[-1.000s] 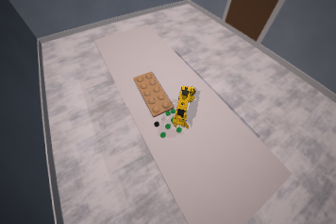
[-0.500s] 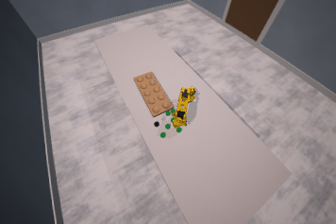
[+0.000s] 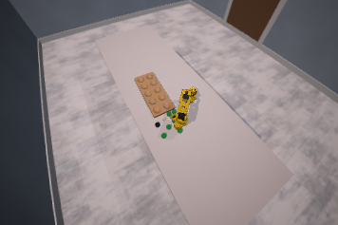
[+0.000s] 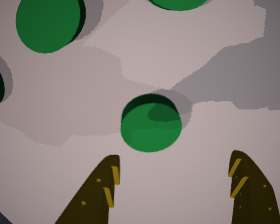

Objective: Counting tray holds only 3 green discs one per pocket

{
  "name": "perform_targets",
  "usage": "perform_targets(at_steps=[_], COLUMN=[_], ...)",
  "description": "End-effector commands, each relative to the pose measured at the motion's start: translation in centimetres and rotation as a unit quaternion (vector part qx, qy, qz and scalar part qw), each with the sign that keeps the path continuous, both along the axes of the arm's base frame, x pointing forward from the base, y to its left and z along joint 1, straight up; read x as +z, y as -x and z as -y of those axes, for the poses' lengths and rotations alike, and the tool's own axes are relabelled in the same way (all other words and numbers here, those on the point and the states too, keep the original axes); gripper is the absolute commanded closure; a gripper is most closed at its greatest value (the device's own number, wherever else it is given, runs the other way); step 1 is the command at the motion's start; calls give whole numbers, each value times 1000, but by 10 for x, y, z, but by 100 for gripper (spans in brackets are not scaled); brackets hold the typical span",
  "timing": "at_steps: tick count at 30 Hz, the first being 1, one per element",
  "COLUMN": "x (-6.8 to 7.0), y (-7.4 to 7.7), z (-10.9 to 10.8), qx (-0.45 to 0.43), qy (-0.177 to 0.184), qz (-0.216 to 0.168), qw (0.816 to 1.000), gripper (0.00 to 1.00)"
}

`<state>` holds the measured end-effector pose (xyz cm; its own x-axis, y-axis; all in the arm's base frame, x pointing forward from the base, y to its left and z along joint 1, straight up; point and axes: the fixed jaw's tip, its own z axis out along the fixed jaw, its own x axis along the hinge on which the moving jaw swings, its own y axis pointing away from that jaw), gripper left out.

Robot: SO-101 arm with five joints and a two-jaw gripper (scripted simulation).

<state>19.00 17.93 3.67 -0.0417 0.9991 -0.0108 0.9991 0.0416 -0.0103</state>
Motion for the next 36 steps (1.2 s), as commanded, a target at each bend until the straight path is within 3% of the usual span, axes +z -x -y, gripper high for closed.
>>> perform_targets(at_steps=[1, 15, 35, 36], x=[17, 14, 14, 31], y=[-4, -4, -4, -9], z=[-6, -8, -8, -14], qx=[26, 94, 109, 112], qy=[-27, -21, -20, -46], qz=[27, 22, 21, 54], qw=[999, 995, 994, 991], gripper=[70, 73, 73, 73])
